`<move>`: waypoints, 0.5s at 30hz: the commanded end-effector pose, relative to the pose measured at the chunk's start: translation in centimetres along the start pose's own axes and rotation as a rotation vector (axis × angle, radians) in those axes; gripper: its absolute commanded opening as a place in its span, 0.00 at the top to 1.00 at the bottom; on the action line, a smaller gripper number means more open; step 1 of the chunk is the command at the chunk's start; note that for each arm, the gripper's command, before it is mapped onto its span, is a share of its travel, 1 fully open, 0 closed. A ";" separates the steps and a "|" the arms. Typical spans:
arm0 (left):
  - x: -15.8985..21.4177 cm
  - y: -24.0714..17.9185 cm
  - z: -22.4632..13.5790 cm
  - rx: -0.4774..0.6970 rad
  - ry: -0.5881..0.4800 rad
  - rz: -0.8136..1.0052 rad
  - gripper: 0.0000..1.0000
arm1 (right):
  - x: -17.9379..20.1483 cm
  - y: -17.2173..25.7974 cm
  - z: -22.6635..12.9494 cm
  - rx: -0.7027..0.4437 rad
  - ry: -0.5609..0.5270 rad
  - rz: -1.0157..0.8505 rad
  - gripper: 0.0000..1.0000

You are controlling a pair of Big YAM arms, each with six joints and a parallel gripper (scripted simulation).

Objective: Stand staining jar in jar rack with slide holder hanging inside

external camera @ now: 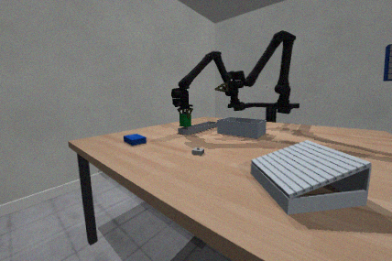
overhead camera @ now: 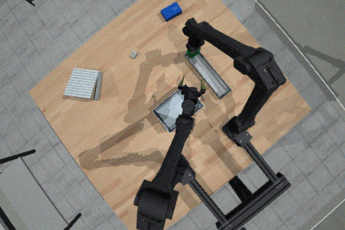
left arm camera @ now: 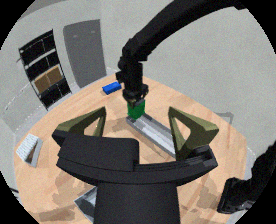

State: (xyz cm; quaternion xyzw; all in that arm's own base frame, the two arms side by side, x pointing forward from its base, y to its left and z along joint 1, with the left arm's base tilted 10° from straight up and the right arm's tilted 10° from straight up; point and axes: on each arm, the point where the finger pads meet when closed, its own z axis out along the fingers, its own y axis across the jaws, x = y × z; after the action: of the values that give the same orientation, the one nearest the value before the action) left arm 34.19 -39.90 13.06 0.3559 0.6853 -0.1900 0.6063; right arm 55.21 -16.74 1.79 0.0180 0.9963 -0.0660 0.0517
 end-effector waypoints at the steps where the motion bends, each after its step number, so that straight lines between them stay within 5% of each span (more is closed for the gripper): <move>1: -1.1 0.2 0.5 -0.005 -0.029 0.001 0.00 | -1.9 -0.4 -2.0 0.018 -0.063 -0.008 0.43; 15: -1.1 0.2 0.5 -0.005 -0.029 0.001 0.00 | -1.0 -0.2 -1.0 0.015 -0.038 -0.004 0.43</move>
State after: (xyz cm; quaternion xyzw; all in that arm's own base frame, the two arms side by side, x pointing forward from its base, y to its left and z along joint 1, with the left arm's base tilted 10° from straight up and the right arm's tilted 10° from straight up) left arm 34.19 -39.90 13.06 0.3559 0.6853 -0.1900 0.6063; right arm 54.40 -16.58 0.69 0.0162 0.9965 -0.0670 0.0480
